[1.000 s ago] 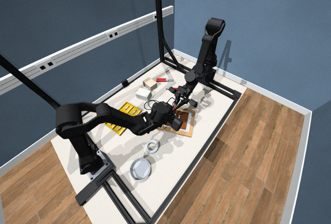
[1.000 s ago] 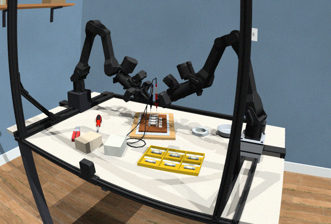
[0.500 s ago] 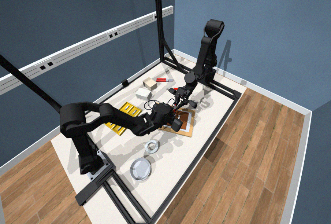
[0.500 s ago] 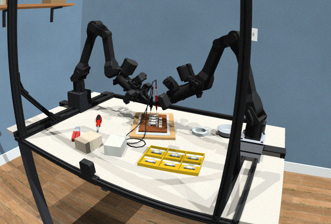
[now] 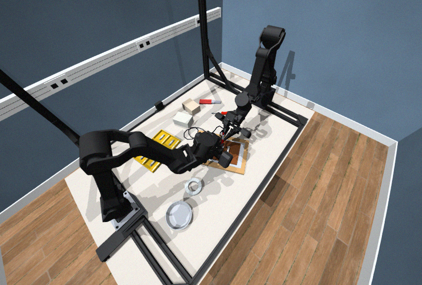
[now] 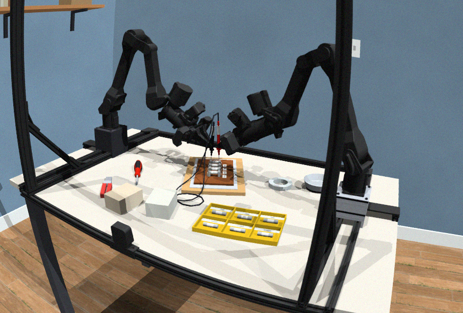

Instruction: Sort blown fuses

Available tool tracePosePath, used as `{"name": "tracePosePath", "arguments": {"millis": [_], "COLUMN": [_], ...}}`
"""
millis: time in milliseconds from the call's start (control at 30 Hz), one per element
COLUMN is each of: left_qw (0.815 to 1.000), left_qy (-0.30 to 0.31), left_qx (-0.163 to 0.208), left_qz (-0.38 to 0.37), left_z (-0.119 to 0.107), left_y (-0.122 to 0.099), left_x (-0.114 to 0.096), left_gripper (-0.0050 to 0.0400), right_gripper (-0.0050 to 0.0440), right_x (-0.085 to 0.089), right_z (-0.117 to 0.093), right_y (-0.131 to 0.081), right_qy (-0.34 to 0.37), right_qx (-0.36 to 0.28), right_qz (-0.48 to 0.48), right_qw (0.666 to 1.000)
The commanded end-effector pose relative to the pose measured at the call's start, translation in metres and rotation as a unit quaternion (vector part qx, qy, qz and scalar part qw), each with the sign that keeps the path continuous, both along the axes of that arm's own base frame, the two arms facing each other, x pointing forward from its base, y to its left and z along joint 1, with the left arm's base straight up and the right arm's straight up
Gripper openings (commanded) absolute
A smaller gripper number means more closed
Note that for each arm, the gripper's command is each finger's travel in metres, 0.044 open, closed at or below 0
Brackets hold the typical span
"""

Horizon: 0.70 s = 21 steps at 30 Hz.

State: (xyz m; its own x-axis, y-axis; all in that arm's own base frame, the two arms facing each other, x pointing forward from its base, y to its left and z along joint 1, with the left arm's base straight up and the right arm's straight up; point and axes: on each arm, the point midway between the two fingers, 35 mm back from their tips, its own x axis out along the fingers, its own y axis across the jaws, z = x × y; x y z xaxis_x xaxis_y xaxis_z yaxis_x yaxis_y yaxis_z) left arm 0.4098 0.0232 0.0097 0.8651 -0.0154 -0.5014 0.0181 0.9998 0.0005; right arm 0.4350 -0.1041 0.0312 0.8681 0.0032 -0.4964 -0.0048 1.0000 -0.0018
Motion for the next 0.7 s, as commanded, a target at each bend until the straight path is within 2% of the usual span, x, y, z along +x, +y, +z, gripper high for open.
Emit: {"name": "tracePosePath", "arguments": {"millis": [0, 67, 100, 533, 567, 667], "left_qw": [1.0, 1.0, 1.0, 1.0, 1.0, 1.0], "left_qy": [-0.01, -0.01, -0.003, -0.003, -0.01, -0.003], "left_qx": [0.001, 0.001, -0.001, -0.001, 0.0, -0.001], "left_qz": [0.0, 0.0, 0.001, 0.001, 0.001, 0.001], "left_z": [0.007, 0.007, 0.0, -0.003, 0.002, -0.004], "left_y": [0.0, 0.0, 0.0, 0.0, 0.0, 0.0], "left_x": [0.003, 0.003, 0.0, 0.0, 0.002, 0.001], "left_gripper": [-0.005, -0.005, -0.005, -0.005, -0.005, -0.005], "right_gripper": [-0.005, -0.005, -0.005, -0.005, -0.005, -0.005], "right_x": [0.003, 0.003, 0.0, -0.001, 0.0, -0.001], "right_z": [0.007, 0.007, -0.002, -0.006, -0.006, -0.007], "right_y": [-0.001, -0.001, 0.0, 0.0, 0.0, 0.0], "right_qy": [-0.008, -0.008, 0.001, 0.001, 0.001, 0.001], "right_qx": [-0.003, -0.003, 0.001, 0.001, 0.001, 0.001], "right_qz": [-0.001, -0.001, -0.002, -0.002, -0.002, -0.002], "right_qw": [1.0, 1.0, 1.0, 1.0, 1.0, 1.0]}}
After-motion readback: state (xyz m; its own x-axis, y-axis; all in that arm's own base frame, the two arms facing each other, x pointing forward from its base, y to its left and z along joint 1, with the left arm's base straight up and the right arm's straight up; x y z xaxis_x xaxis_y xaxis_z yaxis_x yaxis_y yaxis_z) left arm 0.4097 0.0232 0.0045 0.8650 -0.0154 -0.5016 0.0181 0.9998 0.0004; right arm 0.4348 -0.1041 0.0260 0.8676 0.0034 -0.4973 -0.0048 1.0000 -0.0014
